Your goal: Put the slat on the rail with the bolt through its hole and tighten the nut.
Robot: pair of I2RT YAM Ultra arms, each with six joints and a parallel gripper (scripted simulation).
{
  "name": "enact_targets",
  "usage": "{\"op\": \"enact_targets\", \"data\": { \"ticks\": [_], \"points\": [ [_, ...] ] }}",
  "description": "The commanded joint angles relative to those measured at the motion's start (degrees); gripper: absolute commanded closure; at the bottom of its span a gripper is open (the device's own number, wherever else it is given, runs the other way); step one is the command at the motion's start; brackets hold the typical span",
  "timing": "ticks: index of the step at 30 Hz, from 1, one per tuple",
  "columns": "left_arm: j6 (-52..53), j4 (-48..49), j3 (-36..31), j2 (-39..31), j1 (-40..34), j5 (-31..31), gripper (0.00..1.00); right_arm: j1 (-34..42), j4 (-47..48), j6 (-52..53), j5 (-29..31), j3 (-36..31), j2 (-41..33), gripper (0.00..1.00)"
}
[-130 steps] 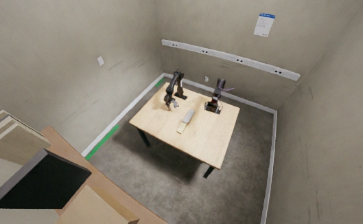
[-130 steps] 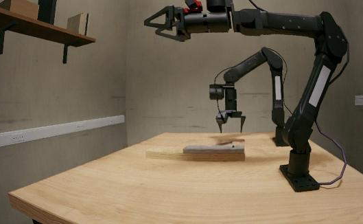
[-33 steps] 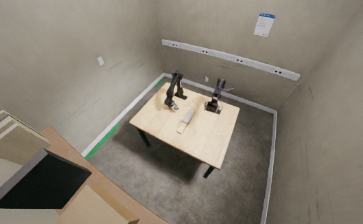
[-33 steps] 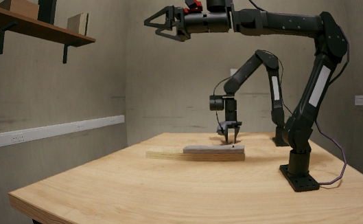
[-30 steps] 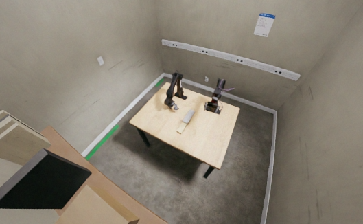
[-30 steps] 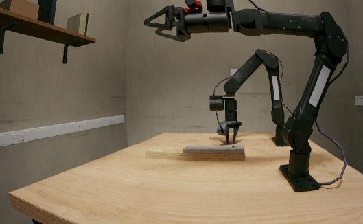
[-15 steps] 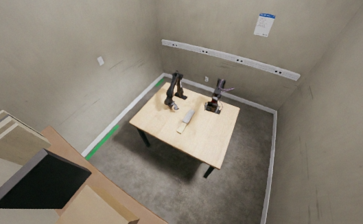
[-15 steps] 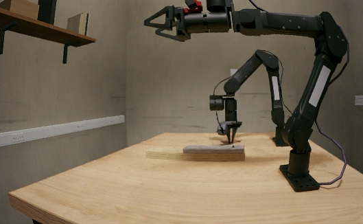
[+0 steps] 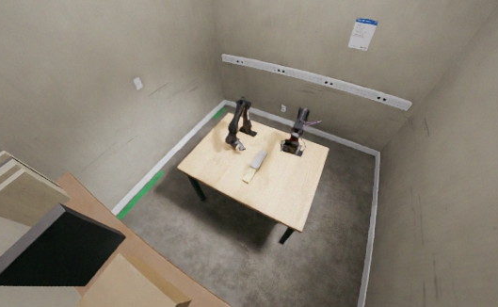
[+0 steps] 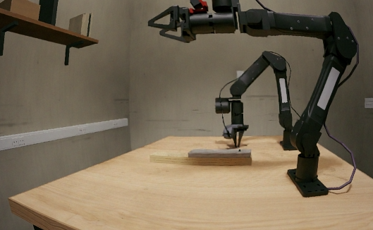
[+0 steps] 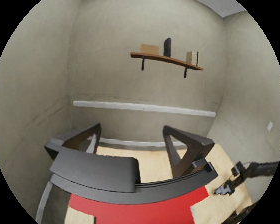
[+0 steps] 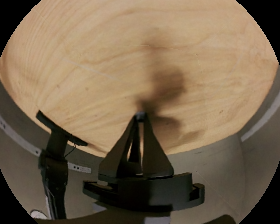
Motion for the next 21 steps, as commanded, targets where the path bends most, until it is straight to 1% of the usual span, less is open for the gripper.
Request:
{"op": "enact_targets", "data": {
  "ticks": [1,21],
  "points": [
    [0.1,0.3,-0.2,-1.0,0.2,0.5,0.00,0.0,0.0,0.0,0.0,0.3,-0.5,0.88],
    [0.1,0.3,-0.2,-1.0,0.2,0.5,0.00,-0.1,-4.1,0.0,0.0,2.9,-2.1,0.88]
  ]
}}
